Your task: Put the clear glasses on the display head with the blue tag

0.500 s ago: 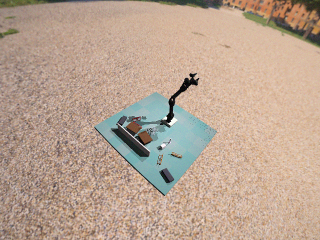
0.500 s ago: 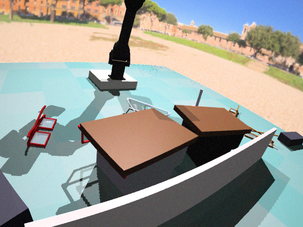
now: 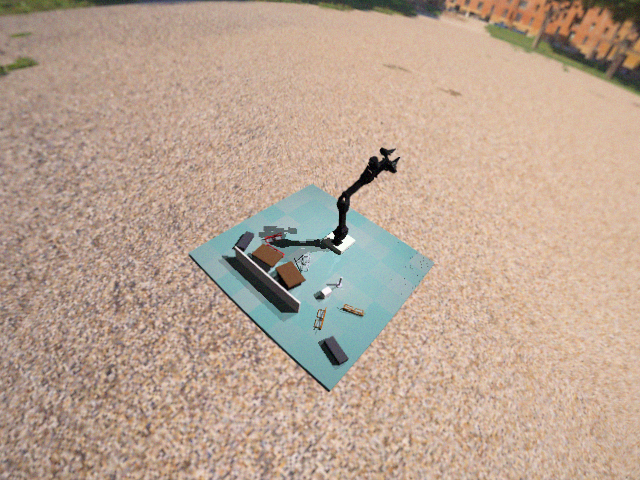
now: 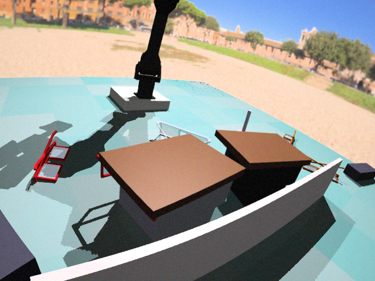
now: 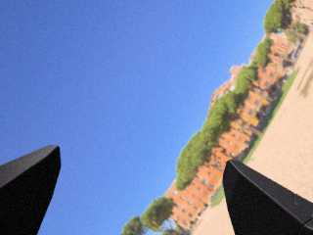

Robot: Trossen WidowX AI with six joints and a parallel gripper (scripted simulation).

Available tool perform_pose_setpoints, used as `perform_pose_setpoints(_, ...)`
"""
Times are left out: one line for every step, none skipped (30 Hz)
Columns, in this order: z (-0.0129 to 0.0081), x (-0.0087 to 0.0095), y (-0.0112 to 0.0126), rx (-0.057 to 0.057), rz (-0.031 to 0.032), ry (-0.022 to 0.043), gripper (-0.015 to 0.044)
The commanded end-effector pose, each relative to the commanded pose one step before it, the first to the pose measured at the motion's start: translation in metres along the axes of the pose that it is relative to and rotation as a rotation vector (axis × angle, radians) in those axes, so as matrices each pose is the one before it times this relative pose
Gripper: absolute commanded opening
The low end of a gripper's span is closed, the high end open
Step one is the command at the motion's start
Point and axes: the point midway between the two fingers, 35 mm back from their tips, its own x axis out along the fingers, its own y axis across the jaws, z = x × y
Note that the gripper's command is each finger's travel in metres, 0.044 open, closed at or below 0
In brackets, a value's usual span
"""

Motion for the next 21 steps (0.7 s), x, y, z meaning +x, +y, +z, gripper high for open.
perform_pose_setpoints(0.01923,-0.00096,-0.02426,-0.0995,-0.07864,-0.05609,0.023)
perform_pose_setpoints(0.00682,0.00134,-0.01156,-0.0376,-0.03324,-0.01867,0.0204)
perform_pose_setpoints(0.00756,0.00153,-0.01319,-0.0413,-0.03786,-0.02037,0.02)
perform_pose_setpoints(0.00777,0.00114,-0.01262,-0.0382,-0.0369,-0.02056,0.02)
perform_pose_setpoints(0.00767,0.00117,-0.01284,-0.0374,-0.03747,-0.02008,0.02)
perform_pose_setpoints(0.00756,0.00119,-0.01308,-0.0366,-0.03805,-0.01957,0.02)
perform_pose_setpoints(0.00743,0.00122,-0.01331,-0.0357,-0.03861,-0.01903,0.02)
perform_pose_setpoints(0.0073,0.00125,-0.01353,-0.0349,-0.03917,-0.01846,0.02)
perform_pose_setpoints(0.00715,0.00128,-0.01376,-0.0341,-0.0397,-0.01785,0.02)
perform_pose_setpoints(0.00699,0.00131,-0.01399,-0.0332,-0.04022,-0.0172,0.02)
perform_pose_setpoints(0.00682,0.00134,-0.01421,-0.0323,-0.04072,-0.01653,0.02)
perform_pose_setpoints(0.00664,0.00137,-0.01442,-0.0315,-0.0412,-0.01582,0.02)
perform_pose_setpoints(0.00645,0.00141,-0.01464,-0.0306,-0.04165,-0.01508,0.02)
perform_pose_setpoints(0.00625,0.00144,-0.01485,-0.0297,-0.04209,-0.01432,0.02)
perform_pose_setpoints(0.00604,0.00147,-0.01505,-0.0288,-0.04249,-0.01352,0.02)
perform_pose_setpoints(0.00581,0.0015,-0.01525,-0.0279,-0.04287,-0.01269,0.02)
perform_pose_setpoints(0.00558,0.00153,-0.01544,-0.0271,-0.04321,-0.01184,0.02)
perform_pose_setpoints(0.00533,0.00156,-0.01562,-0.0262,-0.04353,-0.01096,0.02)
perform_pose_setpoints(0.00508,0.00159,-0.0158,-0.0253,-0.04381,-0.01005,0.02)
perform_pose_setpoints(0.00481,0.00162,-0.01596,-0.0244,-0.04405,-0.00912,0.02)
perform_pose_setpoints(0.00454,0.00165,-0.01612,-0.0234,-0.04427,-0.00817,0.02)
